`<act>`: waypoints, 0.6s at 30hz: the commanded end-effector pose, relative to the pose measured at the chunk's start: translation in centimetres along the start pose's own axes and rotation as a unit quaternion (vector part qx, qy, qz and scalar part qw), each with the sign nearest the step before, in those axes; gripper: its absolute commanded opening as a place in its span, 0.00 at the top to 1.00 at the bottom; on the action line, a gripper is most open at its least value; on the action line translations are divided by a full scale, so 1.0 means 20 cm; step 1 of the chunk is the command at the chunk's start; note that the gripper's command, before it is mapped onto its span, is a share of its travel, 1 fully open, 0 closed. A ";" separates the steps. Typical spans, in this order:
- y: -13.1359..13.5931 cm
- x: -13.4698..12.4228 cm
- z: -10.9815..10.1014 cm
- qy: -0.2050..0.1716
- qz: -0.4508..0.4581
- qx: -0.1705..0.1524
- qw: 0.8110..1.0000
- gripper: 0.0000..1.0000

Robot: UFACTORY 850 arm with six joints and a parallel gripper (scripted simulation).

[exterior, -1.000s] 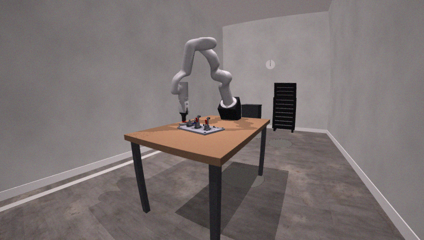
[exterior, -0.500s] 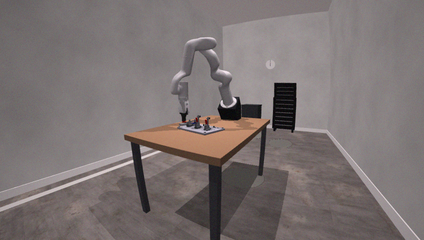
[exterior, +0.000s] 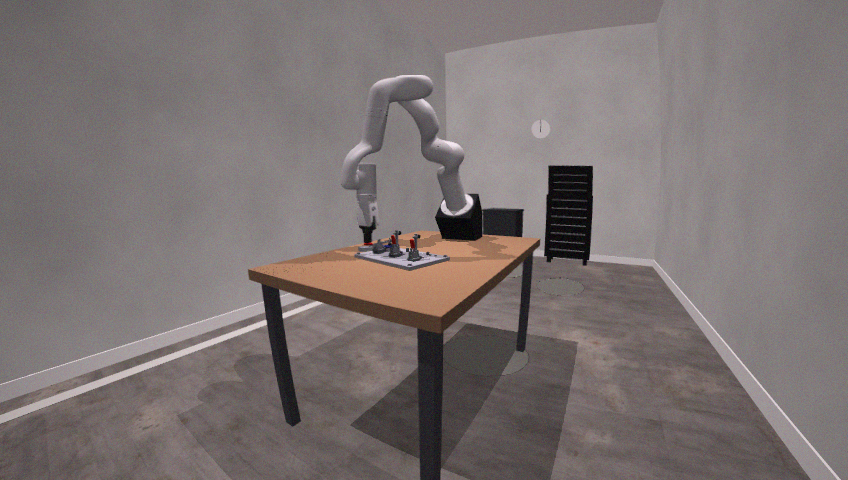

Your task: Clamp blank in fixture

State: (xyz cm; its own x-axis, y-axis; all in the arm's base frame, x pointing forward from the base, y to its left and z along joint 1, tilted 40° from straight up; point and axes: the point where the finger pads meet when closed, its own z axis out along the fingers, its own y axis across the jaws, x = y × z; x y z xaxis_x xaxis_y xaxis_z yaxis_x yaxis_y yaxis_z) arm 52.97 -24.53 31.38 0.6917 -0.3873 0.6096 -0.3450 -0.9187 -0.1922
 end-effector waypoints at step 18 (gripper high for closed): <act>0.00 0.00 0.01 0.001 0.000 0.000 1.000 1.00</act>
State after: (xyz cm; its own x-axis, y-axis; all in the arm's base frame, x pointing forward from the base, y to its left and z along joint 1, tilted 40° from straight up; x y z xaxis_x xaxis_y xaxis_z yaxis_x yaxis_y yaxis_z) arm 53.11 -24.56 31.25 0.6916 -0.3867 0.6100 -0.3448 -0.9189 -0.1917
